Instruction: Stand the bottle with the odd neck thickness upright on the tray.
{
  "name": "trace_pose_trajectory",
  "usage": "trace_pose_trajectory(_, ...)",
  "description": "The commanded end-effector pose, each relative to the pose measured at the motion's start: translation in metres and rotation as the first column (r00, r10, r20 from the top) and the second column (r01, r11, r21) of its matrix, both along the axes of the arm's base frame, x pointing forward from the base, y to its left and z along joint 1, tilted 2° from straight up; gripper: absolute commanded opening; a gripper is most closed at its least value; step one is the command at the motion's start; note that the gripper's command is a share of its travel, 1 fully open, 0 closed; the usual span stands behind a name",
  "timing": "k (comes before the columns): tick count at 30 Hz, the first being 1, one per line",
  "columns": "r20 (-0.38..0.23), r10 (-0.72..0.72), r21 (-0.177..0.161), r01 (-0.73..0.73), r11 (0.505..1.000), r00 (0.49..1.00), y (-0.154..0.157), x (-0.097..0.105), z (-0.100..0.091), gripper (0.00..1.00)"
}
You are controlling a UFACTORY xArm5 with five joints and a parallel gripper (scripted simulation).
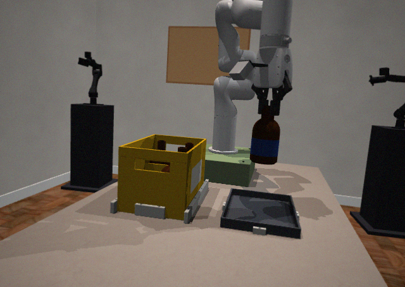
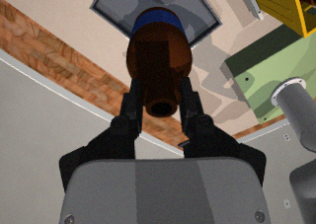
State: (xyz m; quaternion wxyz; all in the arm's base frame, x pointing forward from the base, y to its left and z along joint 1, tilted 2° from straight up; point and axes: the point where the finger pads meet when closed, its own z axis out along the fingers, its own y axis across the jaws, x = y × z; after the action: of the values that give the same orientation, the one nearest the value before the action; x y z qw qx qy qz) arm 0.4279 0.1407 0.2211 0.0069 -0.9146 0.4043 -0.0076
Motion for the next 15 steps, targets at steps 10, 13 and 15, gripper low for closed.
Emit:
trace_pose_trajectory(10,0.003,0.0,0.001,0.0,1.0,1.0,0.0,0.002,-0.034,0.0)
trace_pose_trajectory(13,0.003,0.0,0.001,0.0,1.0,1.0,0.0,0.002,-0.04,0.0)
trace_pose_trajectory(15,0.003,0.0,0.001,0.0,1.0,1.0,0.0,0.002,-0.046,0.0)
